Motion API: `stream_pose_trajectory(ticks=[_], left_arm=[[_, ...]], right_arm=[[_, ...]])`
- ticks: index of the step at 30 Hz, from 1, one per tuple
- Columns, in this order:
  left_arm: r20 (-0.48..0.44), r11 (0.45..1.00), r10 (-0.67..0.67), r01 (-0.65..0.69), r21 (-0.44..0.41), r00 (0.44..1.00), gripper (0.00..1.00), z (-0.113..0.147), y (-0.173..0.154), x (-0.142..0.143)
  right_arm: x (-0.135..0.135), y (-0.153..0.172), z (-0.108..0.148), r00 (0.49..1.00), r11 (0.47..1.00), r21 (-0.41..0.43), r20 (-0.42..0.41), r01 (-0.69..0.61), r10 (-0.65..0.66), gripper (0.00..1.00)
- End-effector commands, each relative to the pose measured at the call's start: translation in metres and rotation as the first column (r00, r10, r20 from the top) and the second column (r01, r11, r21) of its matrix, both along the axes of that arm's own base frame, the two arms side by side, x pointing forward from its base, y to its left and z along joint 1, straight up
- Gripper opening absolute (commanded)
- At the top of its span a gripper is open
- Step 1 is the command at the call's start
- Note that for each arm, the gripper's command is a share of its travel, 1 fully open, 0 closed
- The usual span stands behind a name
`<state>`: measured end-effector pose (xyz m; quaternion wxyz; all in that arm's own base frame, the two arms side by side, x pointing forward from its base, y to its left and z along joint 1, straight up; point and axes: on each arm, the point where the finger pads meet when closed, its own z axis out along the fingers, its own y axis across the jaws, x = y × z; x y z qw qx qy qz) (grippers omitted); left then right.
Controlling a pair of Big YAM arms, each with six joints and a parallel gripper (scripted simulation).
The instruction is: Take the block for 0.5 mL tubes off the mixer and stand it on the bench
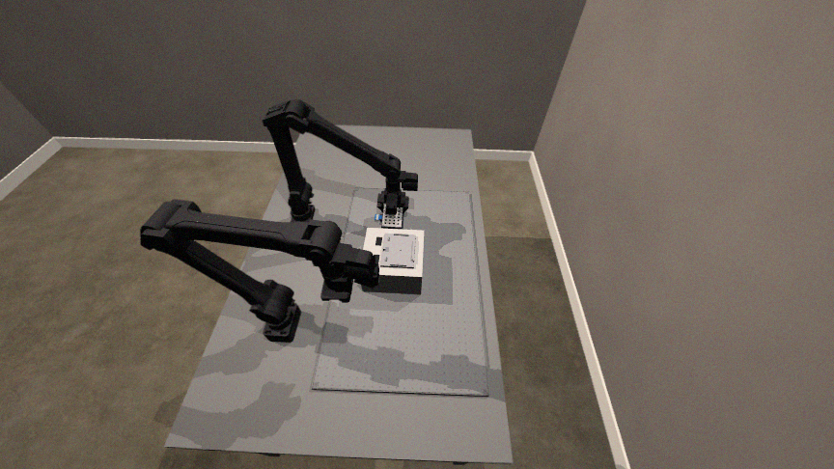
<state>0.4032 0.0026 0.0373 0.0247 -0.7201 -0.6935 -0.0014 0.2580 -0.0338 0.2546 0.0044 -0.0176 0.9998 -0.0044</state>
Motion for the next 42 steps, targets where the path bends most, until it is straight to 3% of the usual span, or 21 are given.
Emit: stream_pose_trajectory(ticks=[1, 7, 19, 30, 42], left_arm=[[0.077, 1.000, -0.022, 0.022, -0.008, 0.997, 0.00, 0.028, -0.007, 0.020], [0.069, 1.000, -0.002, 0.003, -0.009, 0.998, 0.00, 0.026, -0.001, 0.014], [0.116, 1.000, 0.017, -0.016, -0.007, 0.993, 0.00, 0.042, 0.003, 0.033], [0.091, 1.000, -0.021, 0.022, -0.005, 0.996, 0.00, 0.031, -0.006, 0.035], [0.127, 1.000, -0.003, 0.004, -0.006, 0.992, 0.00, 0.046, 0.001, 0.041]], right_arm=[[0.003, -0.001, 0.006, 1.000, 1.000, 0.002, 0.009, -0.007, 0.007, 0.00], [0.008, -0.002, 0.016, 0.999, 1.000, -0.001, 0.033, -0.007, 0.007, 0.00], [0.011, -0.002, 0.021, 0.999, 1.000, -0.003, 0.045, -0.007, 0.007, 0.00], [0.013, -0.002, 0.025, 0.998, 1.000, -0.005, 0.055, -0.006, 0.007, 0.00], [0.007, -0.002, 0.015, 1.000, 1.000, -0.002, 0.029, -0.006, 0.006, 0.00]])
